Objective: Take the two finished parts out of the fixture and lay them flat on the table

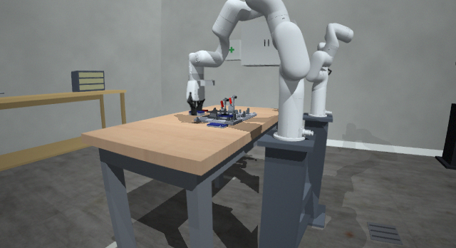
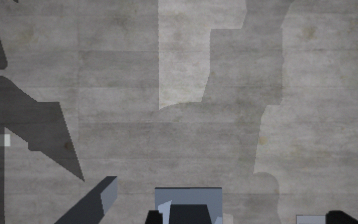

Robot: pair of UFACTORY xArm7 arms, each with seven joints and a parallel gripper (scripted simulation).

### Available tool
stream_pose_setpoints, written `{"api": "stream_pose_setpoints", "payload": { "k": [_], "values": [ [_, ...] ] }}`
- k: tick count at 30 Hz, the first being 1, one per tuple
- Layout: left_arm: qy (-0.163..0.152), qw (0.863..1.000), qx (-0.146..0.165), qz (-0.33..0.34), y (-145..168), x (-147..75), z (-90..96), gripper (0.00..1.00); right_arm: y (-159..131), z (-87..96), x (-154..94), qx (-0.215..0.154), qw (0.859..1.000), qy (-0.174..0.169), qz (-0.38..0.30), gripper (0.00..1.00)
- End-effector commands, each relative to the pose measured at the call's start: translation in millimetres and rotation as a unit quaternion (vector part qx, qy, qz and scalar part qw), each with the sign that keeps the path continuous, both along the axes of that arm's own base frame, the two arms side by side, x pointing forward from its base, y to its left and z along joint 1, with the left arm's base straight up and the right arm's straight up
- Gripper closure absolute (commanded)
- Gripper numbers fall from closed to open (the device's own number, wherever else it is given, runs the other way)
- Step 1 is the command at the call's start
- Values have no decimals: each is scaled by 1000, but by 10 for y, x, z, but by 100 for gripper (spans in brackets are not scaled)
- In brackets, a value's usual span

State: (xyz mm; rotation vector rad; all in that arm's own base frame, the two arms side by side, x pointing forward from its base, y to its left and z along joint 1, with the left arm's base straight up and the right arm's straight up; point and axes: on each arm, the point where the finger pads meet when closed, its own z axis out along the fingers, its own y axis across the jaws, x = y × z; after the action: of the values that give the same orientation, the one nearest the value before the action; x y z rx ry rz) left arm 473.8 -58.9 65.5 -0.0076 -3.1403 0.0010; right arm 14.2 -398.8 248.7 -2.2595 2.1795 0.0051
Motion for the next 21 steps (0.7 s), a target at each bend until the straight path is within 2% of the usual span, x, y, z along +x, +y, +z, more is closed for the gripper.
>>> {"api": "stream_pose_setpoints", "payload": {
  "k": [1,13,21],
  "values": [
    [-3,1000,0,0,-2,22,-126,100,-10,13,3,-2,1000,0,0,0],
    [-3,1000,0,0,-2,22,-302,100,-10,13,3,-2,1000,0,0,0],
    [-3,1000,0,0,-2,22,-347,100,-10,13,3,-2,1000,0,0,0]
  ]
}}
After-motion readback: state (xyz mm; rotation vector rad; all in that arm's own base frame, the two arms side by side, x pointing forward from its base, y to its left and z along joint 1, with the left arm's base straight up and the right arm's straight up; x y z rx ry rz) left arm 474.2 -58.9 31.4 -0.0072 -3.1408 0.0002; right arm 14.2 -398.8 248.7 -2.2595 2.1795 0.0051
